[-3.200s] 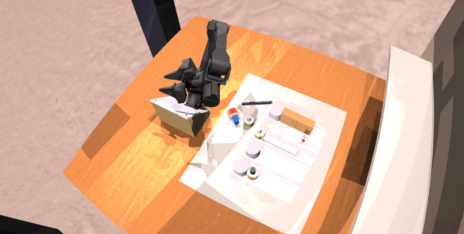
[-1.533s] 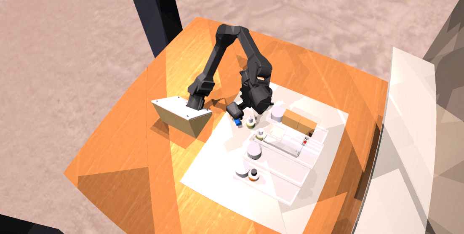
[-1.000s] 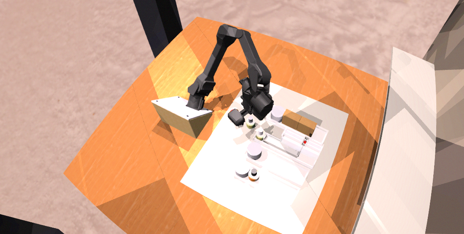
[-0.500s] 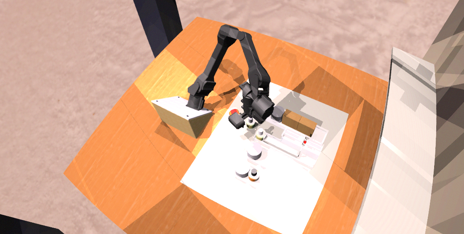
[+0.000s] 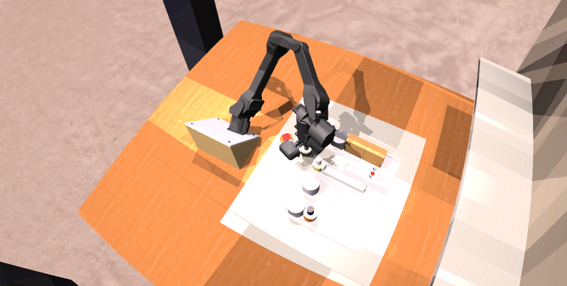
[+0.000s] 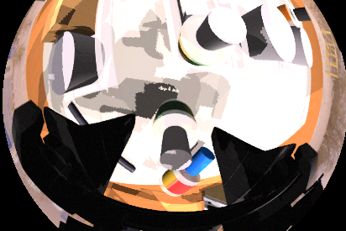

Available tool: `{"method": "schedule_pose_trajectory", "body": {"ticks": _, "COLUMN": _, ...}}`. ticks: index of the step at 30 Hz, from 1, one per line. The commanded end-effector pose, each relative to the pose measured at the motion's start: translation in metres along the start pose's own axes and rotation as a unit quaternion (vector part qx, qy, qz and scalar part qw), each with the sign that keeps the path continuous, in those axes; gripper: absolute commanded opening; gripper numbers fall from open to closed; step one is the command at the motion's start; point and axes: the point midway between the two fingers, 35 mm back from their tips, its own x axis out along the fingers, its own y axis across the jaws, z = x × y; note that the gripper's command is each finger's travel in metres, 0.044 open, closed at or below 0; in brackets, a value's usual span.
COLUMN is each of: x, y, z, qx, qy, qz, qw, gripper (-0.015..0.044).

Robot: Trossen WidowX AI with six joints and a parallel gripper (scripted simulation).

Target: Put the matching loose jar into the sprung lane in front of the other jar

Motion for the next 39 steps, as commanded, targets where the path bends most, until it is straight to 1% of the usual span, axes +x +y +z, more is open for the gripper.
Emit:
{"method": "schedule_pose_trajectory", "body": {"ticks": 1, "x": 0.001, "y": 0.0, "z": 0.0, "qx": 0.003, "qy": 0.0, "qz": 0.002, "qw": 1.0, "gripper": 0.0256}}
{"method": "schedule_pose_trajectory", "body": {"ticks": 5, "x": 0.001, "y": 0.0, "z": 0.0, "qx": 0.003, "qy": 0.0, "qz": 0.002, "qw": 1.0, "gripper": 0.0151}}
{"method": "schedule_pose_trajectory", "body": {"ticks": 11, "x": 0.001, "y": 0.0, "z": 0.0, "qx": 0.003, "qy": 0.0, "qz": 0.002, "qw": 1.0, "gripper": 0.0111}}
{"method": "schedule_pose_trajectory", "body": {"ticks": 15, "x": -0.007, "y": 0.0, "z": 0.001, "qx": 0.003, "qy": -0.001, "qz": 0.001, "qw": 1.0, "gripper": 0.0006}}
{"method": "schedule_pose_trajectory", "body": {"ticks": 31, "x": -0.1, "y": -0.005, "z": -0.008, "qx": 0.004, "qy": 0.0, "qz": -0.001, "qw": 1.0, "gripper": 0.0}}
{"method": "schedule_pose_trajectory", "body": {"ticks": 36, "x": -0.103, "y": -0.005, "z": -0.009, "qx": 0.001, "qy": 0.001, "qz": 0.0, "qw": 1.0, "gripper": 0.0}}
{"method": "schedule_pose_trajectory", "body": {"ticks": 39, "x": -0.09, "y": -0.01, "z": 0.003, "qx": -0.043, "qy": 0.0, "qz": 0.0, "qw": 0.999, "gripper": 0.0}}
